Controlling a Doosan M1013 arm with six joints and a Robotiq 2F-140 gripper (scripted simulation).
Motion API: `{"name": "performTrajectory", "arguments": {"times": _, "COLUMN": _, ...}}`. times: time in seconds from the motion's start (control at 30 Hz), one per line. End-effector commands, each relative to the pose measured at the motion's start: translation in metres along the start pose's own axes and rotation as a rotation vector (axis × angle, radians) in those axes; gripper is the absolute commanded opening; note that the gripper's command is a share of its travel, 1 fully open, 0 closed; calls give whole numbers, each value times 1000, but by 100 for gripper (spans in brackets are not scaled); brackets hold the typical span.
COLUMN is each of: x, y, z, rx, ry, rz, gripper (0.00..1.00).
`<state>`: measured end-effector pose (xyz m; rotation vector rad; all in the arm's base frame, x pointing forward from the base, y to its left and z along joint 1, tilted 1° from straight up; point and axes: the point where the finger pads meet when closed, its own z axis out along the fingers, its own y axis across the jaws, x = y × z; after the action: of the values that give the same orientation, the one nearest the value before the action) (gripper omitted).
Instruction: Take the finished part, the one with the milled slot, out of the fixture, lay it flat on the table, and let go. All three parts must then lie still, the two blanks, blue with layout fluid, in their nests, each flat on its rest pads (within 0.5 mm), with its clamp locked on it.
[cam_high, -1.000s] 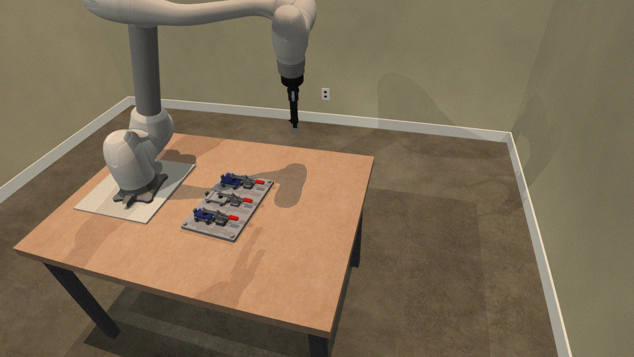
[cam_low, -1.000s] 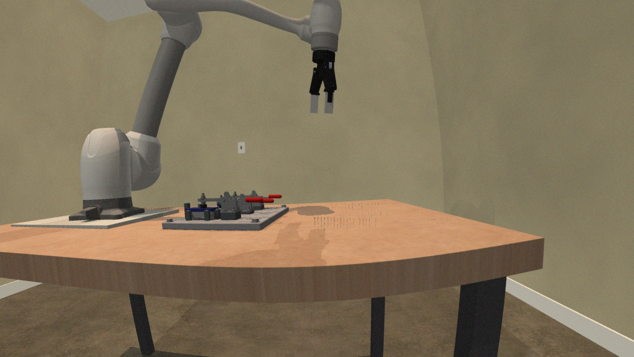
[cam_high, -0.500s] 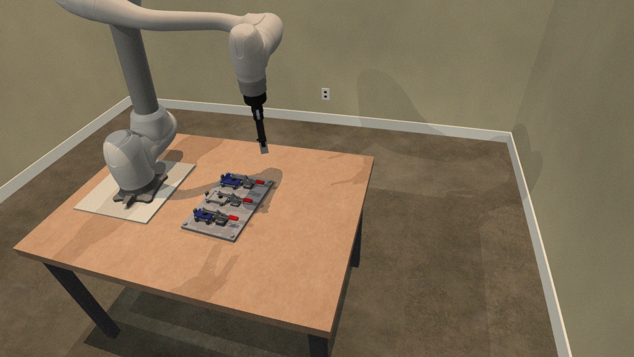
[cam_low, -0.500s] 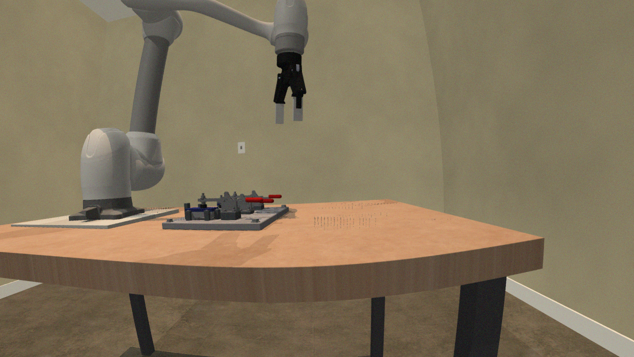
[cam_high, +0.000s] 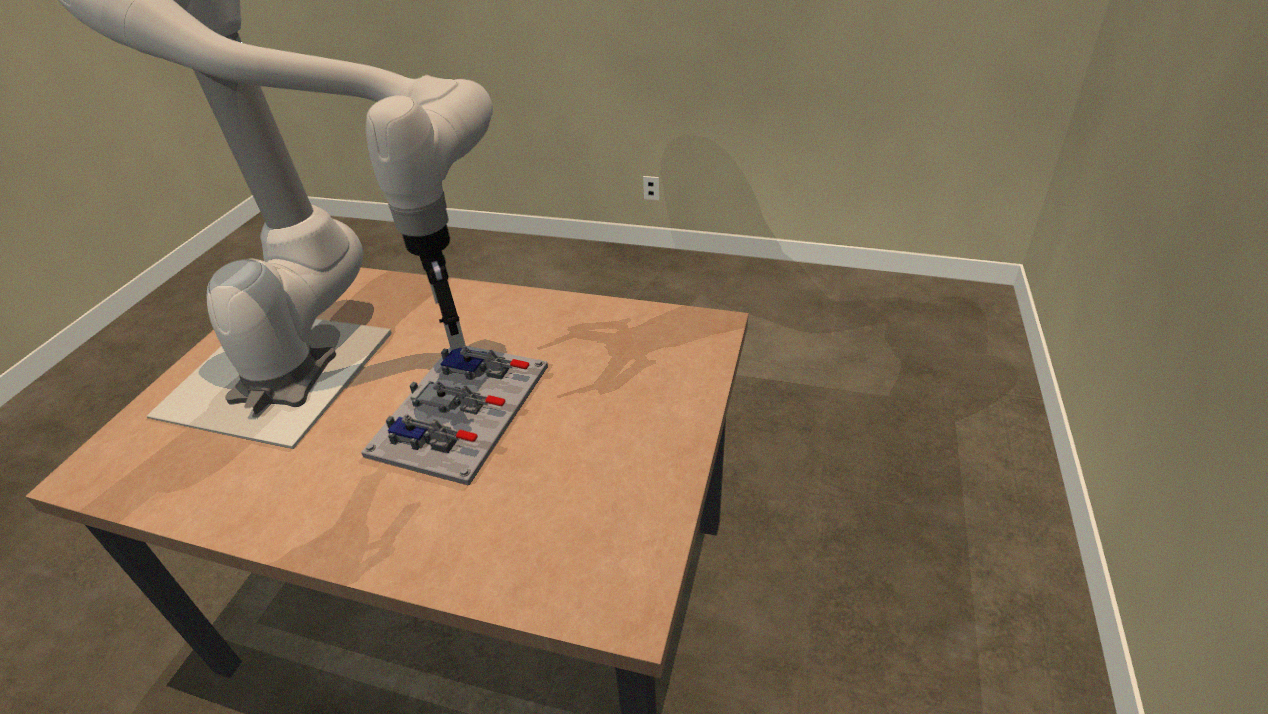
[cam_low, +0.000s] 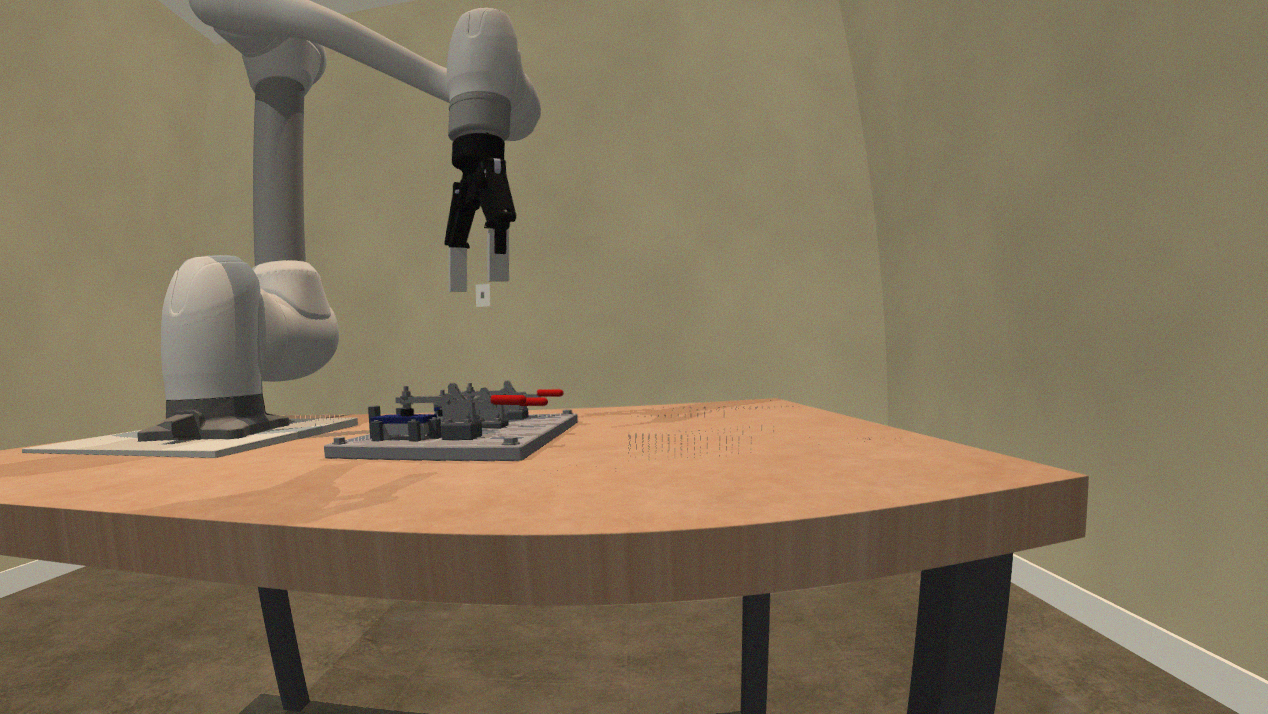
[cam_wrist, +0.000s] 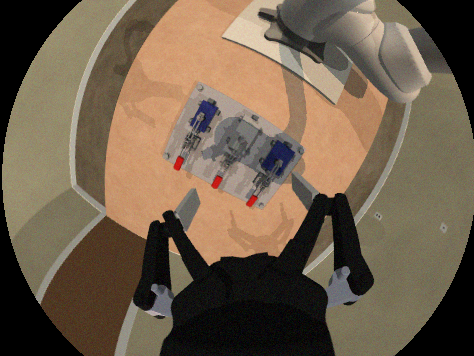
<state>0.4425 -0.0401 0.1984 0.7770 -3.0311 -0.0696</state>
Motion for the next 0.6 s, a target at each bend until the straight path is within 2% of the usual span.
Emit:
{"name": "performTrajectory", "arguments": {"times": 0.0, "x": 37, "y": 8, "z": 17, "rx": 22, "ry": 3, "rz": -51, "gripper": 100}}
{"name": "performTrajectory", "arguments": {"times": 0.07, "x": 37, "y": 8, "z": 17, "rx": 22, "ry": 3, "rz": -51, "gripper": 100}}
{"name": "performTrajectory", "arguments": {"times": 0.1, "x": 59, "y": 14, "z": 29, "rx": 35, "ry": 9, "rz": -83, "gripper": 100}}
{"name": "performTrajectory", "arguments": {"times": 0.2, "x": 85, "y": 22, "z": 44, "rx": 49, "ry": 17, "rz": -121, "gripper": 100}}
{"name": "performTrajectory", "arguments": {"times": 0.57, "x": 88, "y": 23, "z": 45, "rx": 51, "ry": 17, "rz": -125, "gripper": 100}}
